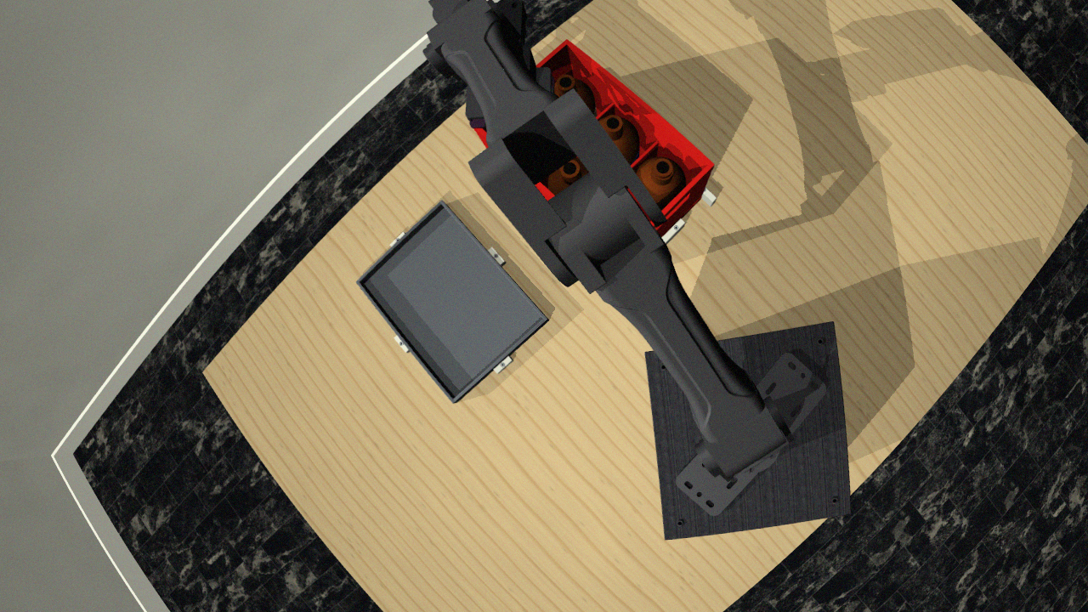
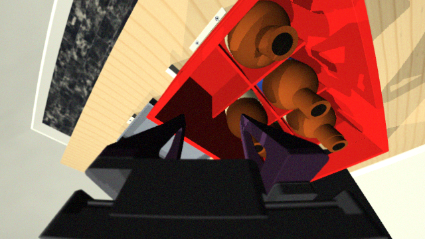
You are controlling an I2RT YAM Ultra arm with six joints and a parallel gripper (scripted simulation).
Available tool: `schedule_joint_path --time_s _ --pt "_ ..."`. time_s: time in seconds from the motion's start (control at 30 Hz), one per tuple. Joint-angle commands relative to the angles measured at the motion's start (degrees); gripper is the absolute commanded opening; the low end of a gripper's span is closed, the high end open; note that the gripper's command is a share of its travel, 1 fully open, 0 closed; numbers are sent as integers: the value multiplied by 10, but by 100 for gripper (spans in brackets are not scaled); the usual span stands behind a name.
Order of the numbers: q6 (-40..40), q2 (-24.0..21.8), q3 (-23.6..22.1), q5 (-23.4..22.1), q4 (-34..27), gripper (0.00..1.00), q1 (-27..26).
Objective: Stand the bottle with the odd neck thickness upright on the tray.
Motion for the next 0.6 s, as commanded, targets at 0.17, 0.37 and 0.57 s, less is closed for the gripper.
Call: schedule_joint_path --time_s 0.17,0.37,0.57 --pt "-3 -6 21 7 5 61 -9" --pt "-2 1 19 7 13 61 -8" --pt "1 1 16 7 19 61 -5"
